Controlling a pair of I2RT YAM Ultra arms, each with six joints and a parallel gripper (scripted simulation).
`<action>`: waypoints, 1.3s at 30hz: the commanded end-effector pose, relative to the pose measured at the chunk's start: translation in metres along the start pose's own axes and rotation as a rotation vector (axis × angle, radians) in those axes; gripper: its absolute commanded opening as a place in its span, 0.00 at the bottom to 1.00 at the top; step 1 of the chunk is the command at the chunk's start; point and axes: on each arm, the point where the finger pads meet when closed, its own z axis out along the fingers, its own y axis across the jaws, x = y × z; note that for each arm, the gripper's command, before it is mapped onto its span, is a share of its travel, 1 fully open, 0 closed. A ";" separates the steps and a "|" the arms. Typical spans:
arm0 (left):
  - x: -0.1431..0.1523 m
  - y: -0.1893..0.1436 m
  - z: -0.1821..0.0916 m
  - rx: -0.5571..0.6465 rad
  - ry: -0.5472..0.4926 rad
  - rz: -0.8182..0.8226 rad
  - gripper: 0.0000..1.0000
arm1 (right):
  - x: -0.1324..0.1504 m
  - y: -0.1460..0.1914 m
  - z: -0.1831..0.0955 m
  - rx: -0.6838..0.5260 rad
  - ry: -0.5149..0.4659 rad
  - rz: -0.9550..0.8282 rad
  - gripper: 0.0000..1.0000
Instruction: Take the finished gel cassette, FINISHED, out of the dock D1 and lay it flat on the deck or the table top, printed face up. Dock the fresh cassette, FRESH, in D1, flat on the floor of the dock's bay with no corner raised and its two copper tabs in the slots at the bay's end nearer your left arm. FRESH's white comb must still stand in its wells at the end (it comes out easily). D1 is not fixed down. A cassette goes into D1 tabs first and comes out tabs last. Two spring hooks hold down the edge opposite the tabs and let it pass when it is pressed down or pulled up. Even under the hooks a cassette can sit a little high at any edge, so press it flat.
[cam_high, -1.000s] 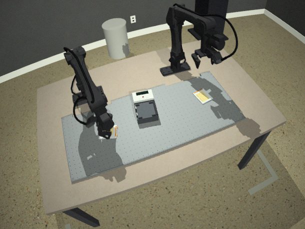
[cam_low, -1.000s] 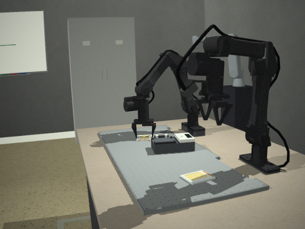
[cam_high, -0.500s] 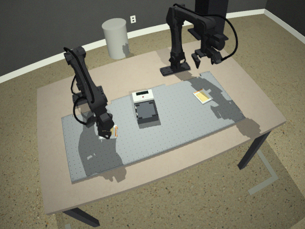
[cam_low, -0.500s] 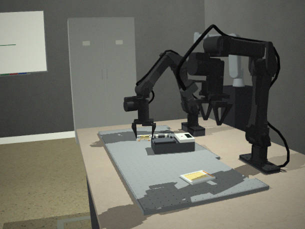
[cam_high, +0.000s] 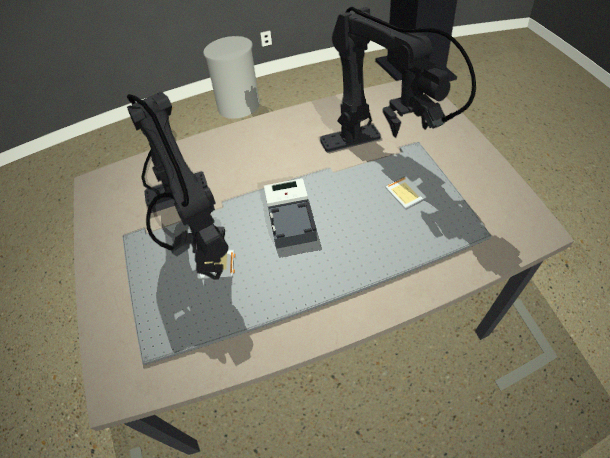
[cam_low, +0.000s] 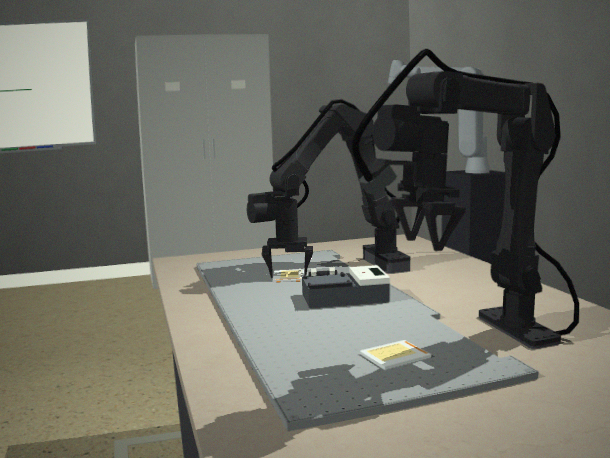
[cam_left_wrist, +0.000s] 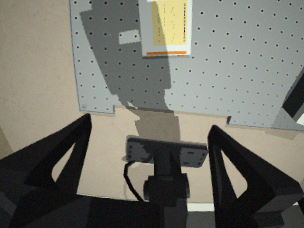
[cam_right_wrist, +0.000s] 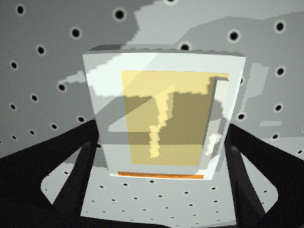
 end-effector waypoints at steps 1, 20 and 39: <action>-0.002 0.004 -0.015 0.001 0.017 -0.005 1.00 | 0.001 0.001 -0.002 -0.004 0.002 0.000 0.92; -0.002 0.004 -0.015 0.001 0.017 -0.005 1.00 | 0.001 0.001 -0.002 -0.004 0.002 0.000 0.98; -0.002 0.004 -0.015 0.001 0.017 -0.005 1.00 | 0.001 0.001 -0.006 -0.004 0.002 0.000 0.98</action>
